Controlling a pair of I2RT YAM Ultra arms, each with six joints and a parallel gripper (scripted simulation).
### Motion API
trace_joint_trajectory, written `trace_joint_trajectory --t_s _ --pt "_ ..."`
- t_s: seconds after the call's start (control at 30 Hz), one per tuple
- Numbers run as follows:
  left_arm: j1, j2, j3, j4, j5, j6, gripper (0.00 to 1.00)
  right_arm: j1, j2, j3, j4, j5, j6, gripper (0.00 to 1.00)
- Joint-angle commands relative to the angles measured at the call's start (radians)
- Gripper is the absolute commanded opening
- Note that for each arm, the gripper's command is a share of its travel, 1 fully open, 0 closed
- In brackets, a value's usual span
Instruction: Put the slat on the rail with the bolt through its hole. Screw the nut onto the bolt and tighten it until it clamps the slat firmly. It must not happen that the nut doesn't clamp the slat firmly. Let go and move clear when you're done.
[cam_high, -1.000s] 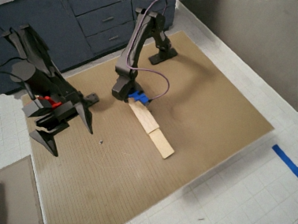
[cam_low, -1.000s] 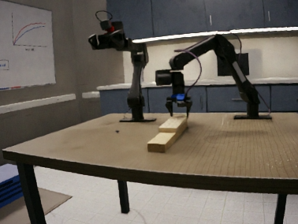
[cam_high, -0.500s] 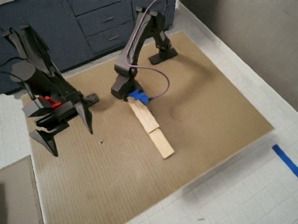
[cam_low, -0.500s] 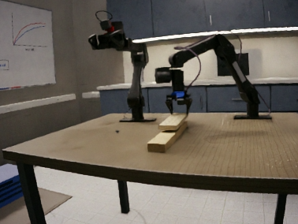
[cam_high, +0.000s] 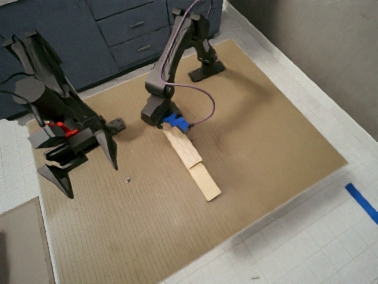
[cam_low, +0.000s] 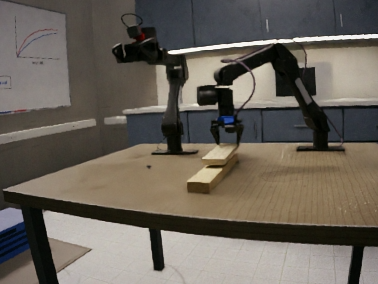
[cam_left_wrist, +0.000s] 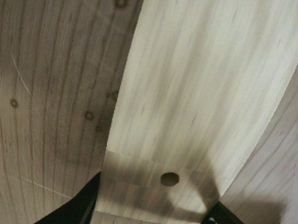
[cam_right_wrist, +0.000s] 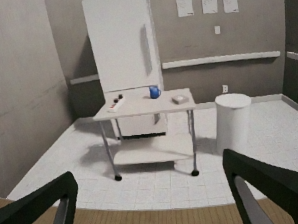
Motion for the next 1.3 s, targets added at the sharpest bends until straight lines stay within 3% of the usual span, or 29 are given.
trace_joint_trajectory --t_s 0.0,1.27 --pt "0.002 -0.014 0.019 -0.011 -0.008 0.001 0.72 -0.002 0.0 0.006 0.0 0.006 -0.006 1.0" --pt "0.004 -0.002 -0.04 0.06 -0.008 0.003 0.72 -0.002 0.0 0.006 0.0 0.006 -0.006 1.0"
